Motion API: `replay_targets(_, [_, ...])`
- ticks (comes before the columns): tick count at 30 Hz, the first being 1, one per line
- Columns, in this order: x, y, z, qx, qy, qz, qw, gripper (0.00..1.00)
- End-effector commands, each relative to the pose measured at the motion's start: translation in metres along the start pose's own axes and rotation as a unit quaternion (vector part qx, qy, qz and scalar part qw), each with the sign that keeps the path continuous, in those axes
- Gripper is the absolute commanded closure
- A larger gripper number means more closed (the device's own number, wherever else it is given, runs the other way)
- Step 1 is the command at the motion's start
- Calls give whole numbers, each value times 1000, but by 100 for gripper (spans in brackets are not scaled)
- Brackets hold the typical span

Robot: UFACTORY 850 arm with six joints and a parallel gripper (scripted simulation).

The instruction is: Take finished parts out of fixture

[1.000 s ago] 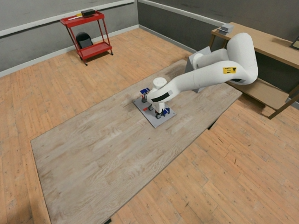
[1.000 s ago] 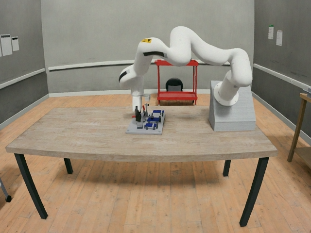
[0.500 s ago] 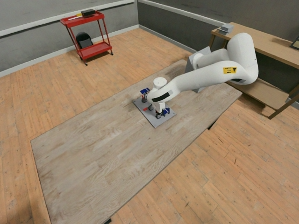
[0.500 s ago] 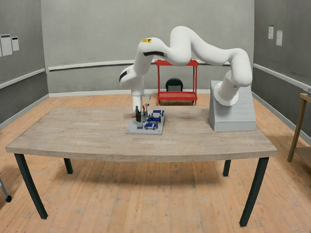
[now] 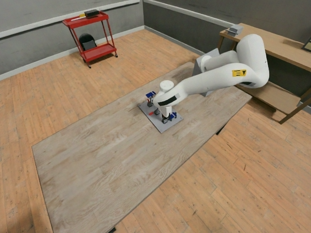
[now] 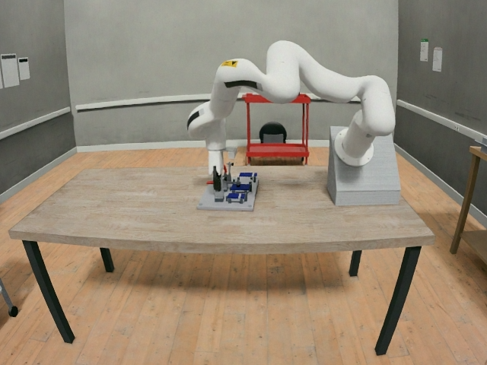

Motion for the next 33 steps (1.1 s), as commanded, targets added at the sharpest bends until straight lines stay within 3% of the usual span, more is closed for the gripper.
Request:
replay_targets(1, [1, 0, -1, 0, -1, 0, 1000, 100])
replay_targets(8, [1, 0, -1, 0, -1, 0, 1000, 100])
replay_targets(9, [1, 0, -1, 0, -1, 0, 1000, 52])
replay_targets(33, [1, 0, -1, 0, -1, 0, 1000, 52])
Point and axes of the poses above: the point where the finger pads meet when closed, its own x axis back along the fingers, its own y axis across the jaws, z = x × y, the point moved 1 cm from there along x, back along the fingers, and after that the axes turned 1 degree about -x, right-handed, at the moved point
